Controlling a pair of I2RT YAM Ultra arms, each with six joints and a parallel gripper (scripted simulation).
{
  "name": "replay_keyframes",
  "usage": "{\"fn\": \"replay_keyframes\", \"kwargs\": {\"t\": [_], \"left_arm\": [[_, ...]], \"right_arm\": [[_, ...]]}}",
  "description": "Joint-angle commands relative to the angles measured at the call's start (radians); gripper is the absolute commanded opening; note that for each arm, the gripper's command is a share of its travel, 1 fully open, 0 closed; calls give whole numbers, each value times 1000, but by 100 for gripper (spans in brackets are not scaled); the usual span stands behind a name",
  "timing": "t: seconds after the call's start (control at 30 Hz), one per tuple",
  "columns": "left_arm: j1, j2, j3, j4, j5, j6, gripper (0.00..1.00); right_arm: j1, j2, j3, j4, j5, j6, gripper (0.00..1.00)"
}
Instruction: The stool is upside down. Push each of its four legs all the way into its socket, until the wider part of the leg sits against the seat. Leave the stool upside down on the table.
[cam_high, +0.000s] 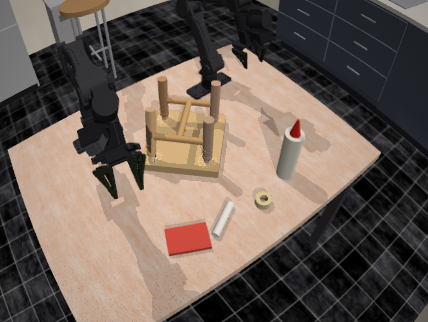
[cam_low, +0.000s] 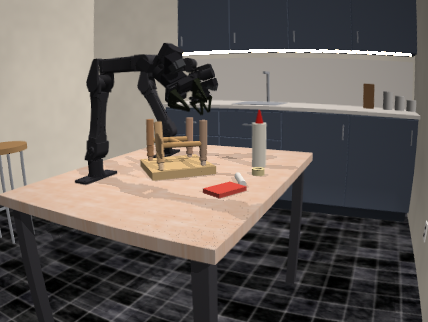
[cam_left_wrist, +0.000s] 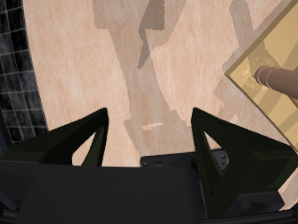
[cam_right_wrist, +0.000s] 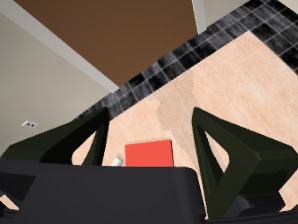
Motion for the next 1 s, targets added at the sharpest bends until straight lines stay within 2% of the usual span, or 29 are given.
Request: {"fn": "replay_keyframes", "kwargs": {"t": [0.0, 0.2, 0.27, 0.3, 0.73, 0.77, 0.83, 0.87, 0.9, 0.97], "left_arm": [[-113, 10, 61, -20, 82, 135, 69], [-351, 14, 110, -33, 167, 284, 69], [-351, 14, 110, -33, 167, 284, 69], [-365, 17, 121, -31, 219, 414, 69], [-874, 19, 221, -57, 387, 681, 69], [-885, 82, 165, 4, 417, 729, 69], [-885, 82, 165, 4, 417, 729, 69], [-868, 140, 179, -12, 491, 871, 69], [-925, 112, 231, -48, 489, 870, 69], [-964, 160, 231, -55, 522, 925, 69]], "right_arm": [[36, -154, -89, 51, -116, -148, 69], [86, -402, -306, 80, -251, -306, 69], [86, -402, -306, 80, -251, -306, 69], [87, -462, -354, 95, -286, -335, 69], [205, -876, -794, 126, -576, -666, 69], [213, -906, -826, 131, -594, -689, 69], [213, -906, -826, 131, -594, -689, 69], [209, -921, -855, 141, -622, -709, 69], [224, -967, -886, 141, -638, -727, 69], [233, -1006, -930, 145, -664, -754, 69]]}}
